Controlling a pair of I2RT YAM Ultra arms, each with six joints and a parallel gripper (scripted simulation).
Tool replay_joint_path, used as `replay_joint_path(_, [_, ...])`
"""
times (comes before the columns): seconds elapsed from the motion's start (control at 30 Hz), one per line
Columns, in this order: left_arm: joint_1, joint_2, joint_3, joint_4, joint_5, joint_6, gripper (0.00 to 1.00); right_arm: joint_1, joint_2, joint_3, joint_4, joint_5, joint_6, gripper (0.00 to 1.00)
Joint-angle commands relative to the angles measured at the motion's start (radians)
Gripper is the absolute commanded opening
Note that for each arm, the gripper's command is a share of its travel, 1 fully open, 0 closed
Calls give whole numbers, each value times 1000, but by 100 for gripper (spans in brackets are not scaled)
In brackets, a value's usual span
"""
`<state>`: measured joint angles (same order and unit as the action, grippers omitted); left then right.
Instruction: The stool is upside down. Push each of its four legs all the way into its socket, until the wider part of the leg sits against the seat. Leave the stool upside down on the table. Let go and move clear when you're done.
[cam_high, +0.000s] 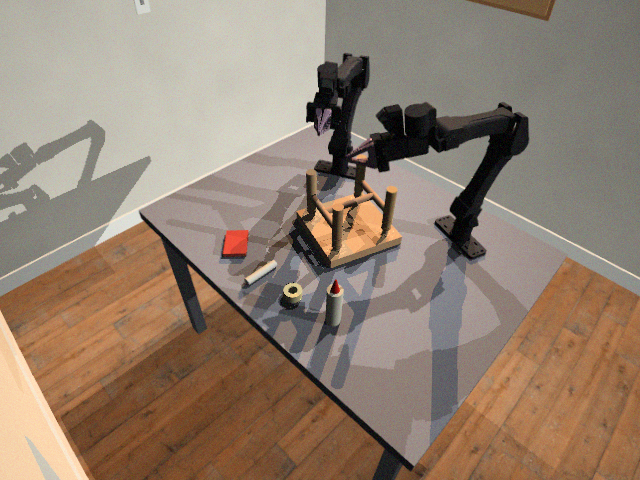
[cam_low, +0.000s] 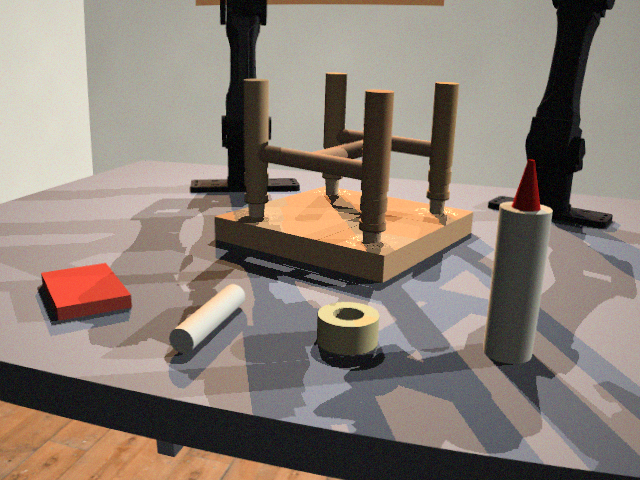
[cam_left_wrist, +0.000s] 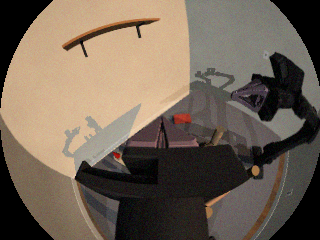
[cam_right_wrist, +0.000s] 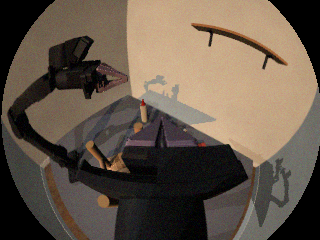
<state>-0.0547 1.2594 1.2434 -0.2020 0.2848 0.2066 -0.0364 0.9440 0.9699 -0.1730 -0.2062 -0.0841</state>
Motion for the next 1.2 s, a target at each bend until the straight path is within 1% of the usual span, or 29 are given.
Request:
replay_joint_path(0.0, [-10, -42, -34, 79, -79, -53, 0, 16, 21, 35, 33, 53, 20, 0])
replay_joint_path(0.03, [-8, -44, -29, 81, -80, -49, 0, -11, 8, 35, 26, 51, 20, 0])
replay_joint_path(0.1, [-12, -56, -4, 72, -63, -30, 0, -10, -20, 39, -6, 33, -5, 0])
replay_joint_path(0.13, [12, -62, 6, 71, -70, -16, 0, -15, -12, 37, -3, 23, -6, 0])
replay_joint_path(0.2, [11, -51, 9, 72, -68, -17, 0, -15, -14, 36, -3, 18, -6, 0])
replay_joint_path(0.23, [-8, 4, 20, 20, -70, -28, 0, 13, 14, 43, -27, 15, 14, 0])
replay_joint_path(0.3, [-8, 4, 20, 20, -70, -28, 0, 13, 14, 43, -27, 15, 14, 0])
replay_joint_path(0.37, [-17, 1, 22, -40, -80, -36, 0, 27, 36, 50, -81, 36, 16, 0])
replay_joint_path(0.4, [-21, -23, 26, -74, -80, -42, 0, 37, 32, 58, -115, 41, 17, 0])
replay_joint_path(0.57, [-64, -1, 45, -283, -122, -75, 0, 112, 54, 118, -334, 68, 26, 0])
replay_joint_path(0.8, [-136, 2, 122, -586, -181, -123, 0, 245, 115, 243, -651, 121, 45, 0])
replay_joint_path(0.87, [-136, 2, 122, -586, -181, -123, 0, 245, 115, 243, -651, 121, 45, 0])
replay_joint_path(0.9, [-148, 4, 147, -645, -190, -133, 0, 271, 137, 277, -712, 134, 54, 0])
replay_joint_path(1.17, [-228, 13, 235, -979, -250, -178, 0, 418, 209, 424, -1060, 177, 67, 0])
